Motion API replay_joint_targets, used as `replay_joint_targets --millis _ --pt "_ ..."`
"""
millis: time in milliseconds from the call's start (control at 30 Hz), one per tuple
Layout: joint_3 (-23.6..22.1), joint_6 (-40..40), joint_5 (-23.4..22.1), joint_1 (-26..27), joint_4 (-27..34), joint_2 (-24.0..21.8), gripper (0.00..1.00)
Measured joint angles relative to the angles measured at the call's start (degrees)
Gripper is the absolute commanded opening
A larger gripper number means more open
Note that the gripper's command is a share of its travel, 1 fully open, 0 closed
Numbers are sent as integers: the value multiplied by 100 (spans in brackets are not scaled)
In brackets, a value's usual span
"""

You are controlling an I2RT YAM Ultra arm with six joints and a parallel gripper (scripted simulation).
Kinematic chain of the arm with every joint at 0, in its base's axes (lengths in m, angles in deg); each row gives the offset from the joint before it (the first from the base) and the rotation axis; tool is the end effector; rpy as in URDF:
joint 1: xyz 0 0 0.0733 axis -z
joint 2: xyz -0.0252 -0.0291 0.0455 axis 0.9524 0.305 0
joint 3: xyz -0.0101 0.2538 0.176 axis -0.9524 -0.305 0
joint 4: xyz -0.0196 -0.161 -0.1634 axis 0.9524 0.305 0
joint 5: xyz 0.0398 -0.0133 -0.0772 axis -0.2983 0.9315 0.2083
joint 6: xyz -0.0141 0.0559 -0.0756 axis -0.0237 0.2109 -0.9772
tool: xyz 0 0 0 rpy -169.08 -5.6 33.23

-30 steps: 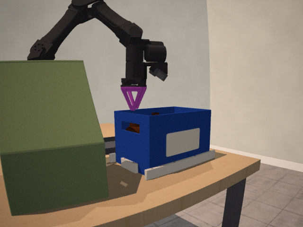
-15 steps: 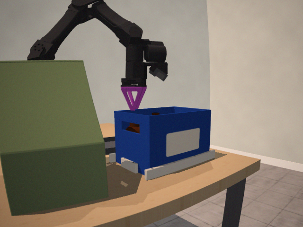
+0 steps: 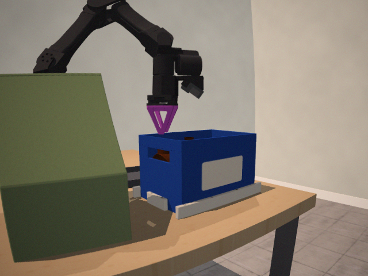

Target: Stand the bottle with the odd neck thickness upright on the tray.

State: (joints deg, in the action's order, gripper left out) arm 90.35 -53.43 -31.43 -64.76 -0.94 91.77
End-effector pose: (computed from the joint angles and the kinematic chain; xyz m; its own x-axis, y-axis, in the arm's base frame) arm 0.3196 0.0073 0.0527 -0.8288 0.3997 0.3917 0.5495 0.7137 0.4345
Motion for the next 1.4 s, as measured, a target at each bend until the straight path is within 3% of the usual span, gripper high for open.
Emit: replay_joint_targets --millis 1400 --pt "-52 116 -22 -129 -221 197 61"
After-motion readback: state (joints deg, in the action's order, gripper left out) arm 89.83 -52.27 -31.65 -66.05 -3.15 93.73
